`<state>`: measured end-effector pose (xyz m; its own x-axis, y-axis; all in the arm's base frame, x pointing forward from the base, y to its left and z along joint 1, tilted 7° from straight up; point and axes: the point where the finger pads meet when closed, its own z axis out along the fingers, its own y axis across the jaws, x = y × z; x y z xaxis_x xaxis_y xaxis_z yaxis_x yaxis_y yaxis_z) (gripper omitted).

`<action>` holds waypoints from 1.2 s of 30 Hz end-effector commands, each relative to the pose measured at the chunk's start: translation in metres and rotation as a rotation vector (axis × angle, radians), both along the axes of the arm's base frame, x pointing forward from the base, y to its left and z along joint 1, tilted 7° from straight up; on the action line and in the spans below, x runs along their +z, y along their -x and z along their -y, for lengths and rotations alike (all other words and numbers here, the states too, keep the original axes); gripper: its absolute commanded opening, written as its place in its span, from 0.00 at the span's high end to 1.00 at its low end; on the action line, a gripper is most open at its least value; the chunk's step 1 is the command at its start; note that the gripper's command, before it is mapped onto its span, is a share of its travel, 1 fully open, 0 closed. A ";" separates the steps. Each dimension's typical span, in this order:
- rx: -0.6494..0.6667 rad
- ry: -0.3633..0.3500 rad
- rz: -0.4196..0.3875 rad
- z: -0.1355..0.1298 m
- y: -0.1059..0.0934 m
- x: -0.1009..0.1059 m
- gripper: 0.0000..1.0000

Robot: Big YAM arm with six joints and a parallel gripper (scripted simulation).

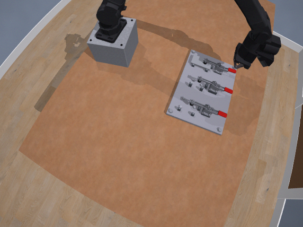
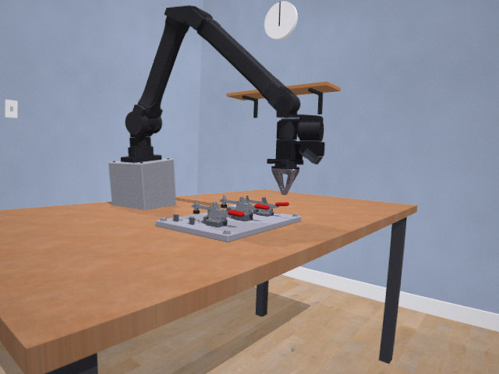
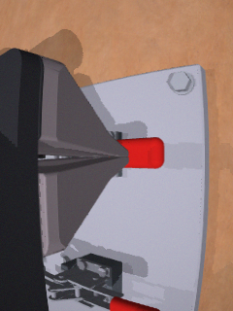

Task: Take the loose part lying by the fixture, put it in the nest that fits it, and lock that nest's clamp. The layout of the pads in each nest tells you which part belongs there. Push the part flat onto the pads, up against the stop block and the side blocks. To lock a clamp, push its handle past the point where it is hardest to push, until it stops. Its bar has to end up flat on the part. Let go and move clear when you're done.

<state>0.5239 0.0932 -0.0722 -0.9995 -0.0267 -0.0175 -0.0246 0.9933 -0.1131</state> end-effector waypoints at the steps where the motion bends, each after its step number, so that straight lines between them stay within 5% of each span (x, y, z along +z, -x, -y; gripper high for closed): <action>1: 0.001 -0.004 0.010 -0.006 -0.006 0.002 1.00; 36: 0.003 -0.005 0.013 -0.010 -0.011 0.002 1.00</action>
